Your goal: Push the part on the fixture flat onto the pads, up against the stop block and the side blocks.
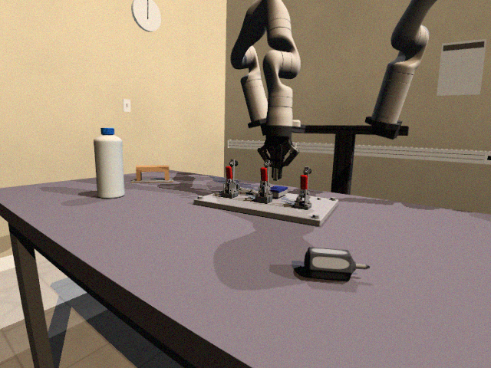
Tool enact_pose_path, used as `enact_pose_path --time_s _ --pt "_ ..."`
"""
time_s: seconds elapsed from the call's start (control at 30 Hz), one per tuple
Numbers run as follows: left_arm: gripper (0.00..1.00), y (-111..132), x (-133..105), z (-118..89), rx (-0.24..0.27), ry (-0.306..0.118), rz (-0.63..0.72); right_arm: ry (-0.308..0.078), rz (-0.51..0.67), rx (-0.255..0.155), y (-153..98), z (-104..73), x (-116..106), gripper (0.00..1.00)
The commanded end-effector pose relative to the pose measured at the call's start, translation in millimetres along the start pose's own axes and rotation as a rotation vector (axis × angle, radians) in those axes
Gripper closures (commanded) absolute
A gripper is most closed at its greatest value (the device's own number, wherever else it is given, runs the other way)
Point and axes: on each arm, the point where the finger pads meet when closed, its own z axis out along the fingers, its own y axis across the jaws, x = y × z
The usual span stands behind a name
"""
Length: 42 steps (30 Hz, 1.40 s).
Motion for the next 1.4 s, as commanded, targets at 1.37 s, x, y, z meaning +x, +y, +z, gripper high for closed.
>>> enact_pose_path --time_s 1.37 --pt "0.002 0 0 -1 0.0 -0.002 0.0 -0.001 0.0 -0.001 6 3.5 64 0.903"
